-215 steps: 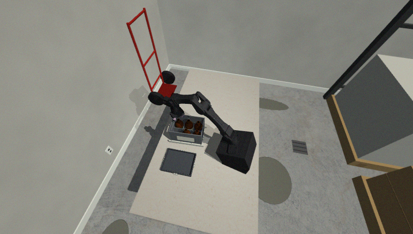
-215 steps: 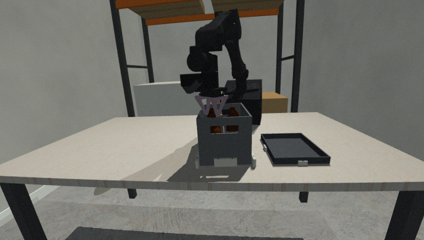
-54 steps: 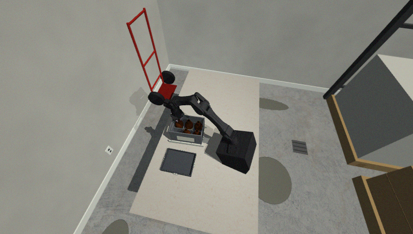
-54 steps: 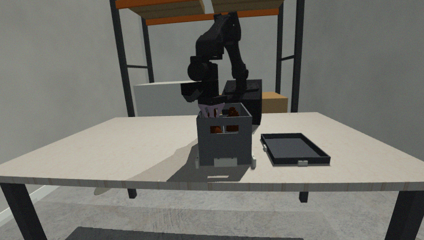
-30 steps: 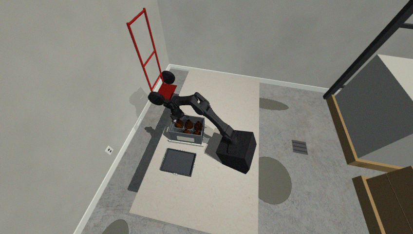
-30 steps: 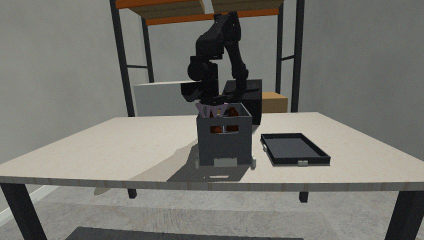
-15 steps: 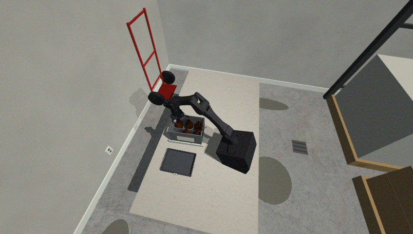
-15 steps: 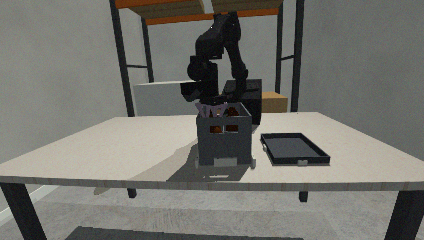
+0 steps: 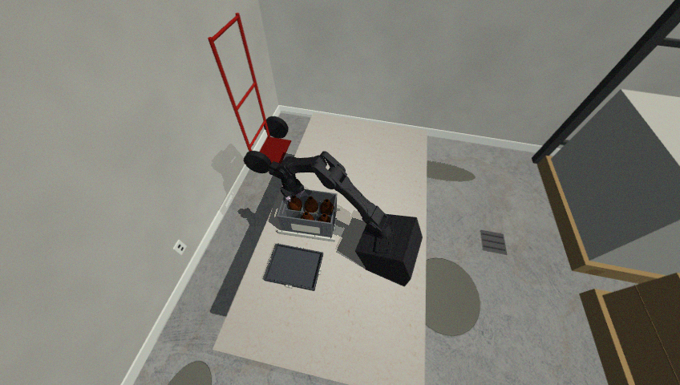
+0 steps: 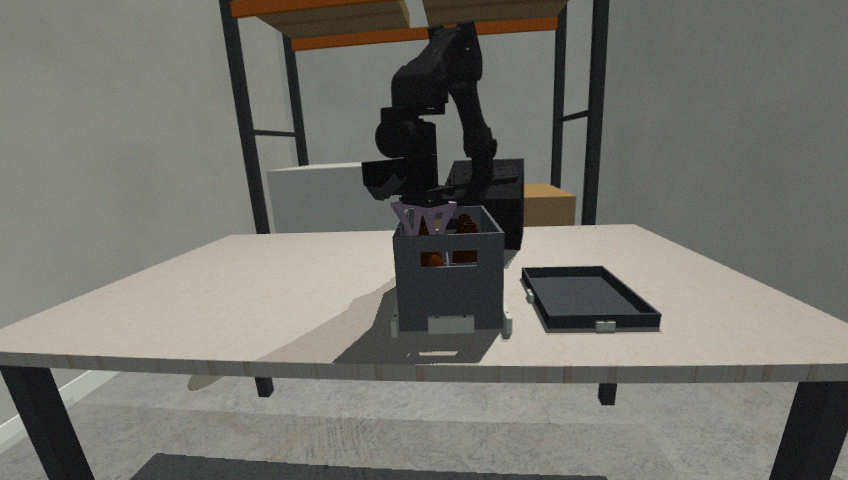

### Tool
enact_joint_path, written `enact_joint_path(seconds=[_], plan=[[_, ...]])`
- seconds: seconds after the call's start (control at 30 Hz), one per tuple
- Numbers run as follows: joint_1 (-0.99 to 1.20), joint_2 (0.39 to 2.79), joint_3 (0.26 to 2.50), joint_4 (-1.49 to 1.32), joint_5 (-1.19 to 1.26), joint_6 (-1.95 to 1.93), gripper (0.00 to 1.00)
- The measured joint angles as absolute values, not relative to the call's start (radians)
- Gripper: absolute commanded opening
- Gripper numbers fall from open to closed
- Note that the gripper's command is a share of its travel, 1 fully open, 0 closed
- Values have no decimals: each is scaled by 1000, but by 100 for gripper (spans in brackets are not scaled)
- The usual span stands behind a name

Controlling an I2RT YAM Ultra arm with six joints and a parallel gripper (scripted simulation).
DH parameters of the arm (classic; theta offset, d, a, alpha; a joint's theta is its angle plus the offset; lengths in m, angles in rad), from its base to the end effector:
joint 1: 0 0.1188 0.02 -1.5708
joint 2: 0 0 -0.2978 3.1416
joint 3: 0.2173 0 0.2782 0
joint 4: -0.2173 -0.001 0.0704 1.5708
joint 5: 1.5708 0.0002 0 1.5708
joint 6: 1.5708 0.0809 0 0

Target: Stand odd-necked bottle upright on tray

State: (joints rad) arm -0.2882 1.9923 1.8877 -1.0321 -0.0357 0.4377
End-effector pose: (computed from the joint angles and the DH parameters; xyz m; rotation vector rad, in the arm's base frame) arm 0.4629 -0.1332 0.2845 0.9521 2.5371 0.0929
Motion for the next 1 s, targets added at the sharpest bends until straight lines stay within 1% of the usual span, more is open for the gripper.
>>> enact_joint_path(seconds=[1.0], plan=[[-291, 1930, 2060, -1249, -36, 435, 61]])
